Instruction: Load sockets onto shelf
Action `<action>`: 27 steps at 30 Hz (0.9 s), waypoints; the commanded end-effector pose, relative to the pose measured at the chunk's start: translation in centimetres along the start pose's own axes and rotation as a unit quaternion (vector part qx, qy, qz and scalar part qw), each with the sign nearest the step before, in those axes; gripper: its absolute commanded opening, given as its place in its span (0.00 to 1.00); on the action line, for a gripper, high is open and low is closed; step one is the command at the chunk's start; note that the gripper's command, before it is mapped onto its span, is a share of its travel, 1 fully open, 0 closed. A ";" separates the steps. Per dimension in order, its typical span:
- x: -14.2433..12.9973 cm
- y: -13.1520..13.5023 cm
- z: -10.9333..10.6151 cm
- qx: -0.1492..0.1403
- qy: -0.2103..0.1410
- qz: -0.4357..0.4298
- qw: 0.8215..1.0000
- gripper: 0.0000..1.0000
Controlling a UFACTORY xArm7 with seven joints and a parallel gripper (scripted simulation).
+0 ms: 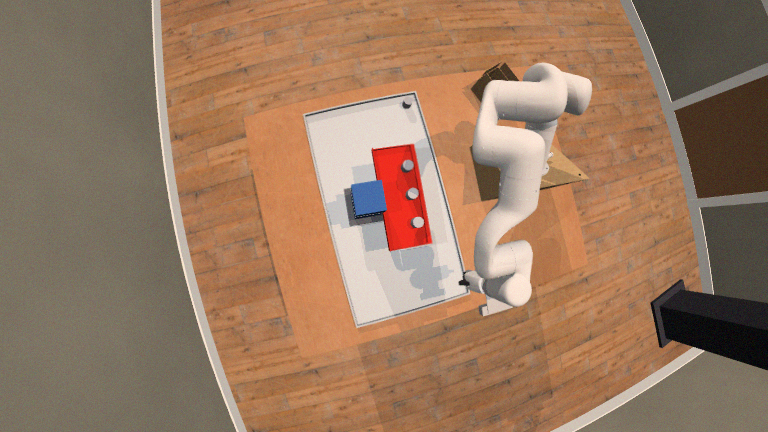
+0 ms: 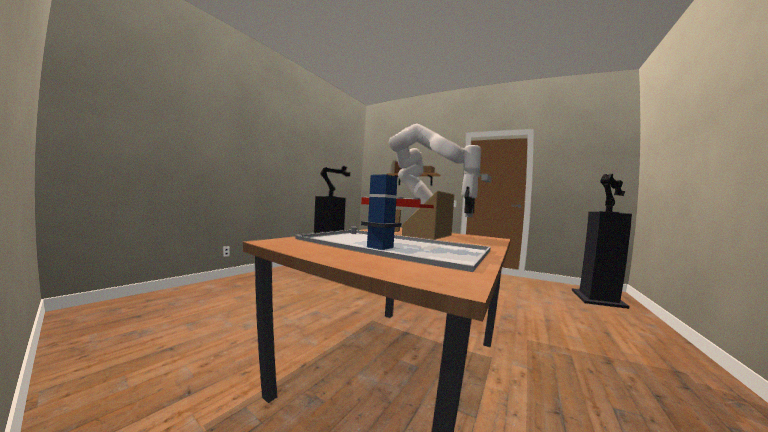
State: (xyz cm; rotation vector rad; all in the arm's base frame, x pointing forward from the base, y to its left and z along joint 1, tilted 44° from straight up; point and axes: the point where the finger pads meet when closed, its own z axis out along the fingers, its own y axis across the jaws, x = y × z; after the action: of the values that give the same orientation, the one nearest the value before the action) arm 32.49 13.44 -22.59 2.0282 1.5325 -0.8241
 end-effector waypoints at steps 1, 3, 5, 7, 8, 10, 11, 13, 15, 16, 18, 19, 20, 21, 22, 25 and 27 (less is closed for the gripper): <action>0.0 -0.6 -2.0 0.000 0.001 0.001 1.000 0.00; 0.0 -1.0 -2.9 0.000 0.001 0.001 1.000 0.00; 0.0 -1.3 -3.9 0.000 0.001 0.001 1.000 0.00; 0.0 -1.6 -4.8 0.000 0.001 0.001 1.000 0.00; 0.0 -1.8 -5.2 0.000 0.001 0.001 1.000 0.00; 0.0 -2.1 -6.0 0.000 0.001 0.001 1.000 0.00; 0.0 -2.3 -6.4 0.000 0.001 0.001 1.000 0.00; 0.0 -2.5 -7.1 0.000 0.001 0.001 1.000 0.00; 0.0 -2.5 -7.1 0.000 0.001 0.001 1.000 0.00; 0.0 -2.6 -7.5 0.000 0.001 0.001 1.000 0.00; 0.0 -2.9 -8.1 0.000 0.001 0.001 1.000 0.00; 0.0 -3.0 -8.3 0.000 0.001 0.001 1.000 0.00; 0.0 -3.1 -8.6 0.000 0.001 0.001 1.000 0.00; 0.0 -3.2 -8.9 0.000 0.001 0.001 1.000 0.00; 0.0 -3.2 -9.1 0.000 0.001 0.001 1.000 0.00; 0.0 -3.5 -9.6 0.000 0.001 0.001 1.000 0.00; 0.0 -3.6 -9.9 0.000 0.001 0.001 1.000 0.00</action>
State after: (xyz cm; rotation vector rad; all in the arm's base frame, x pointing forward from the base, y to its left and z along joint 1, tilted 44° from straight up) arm 30.88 20.46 -16.06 2.0280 1.5304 -0.8261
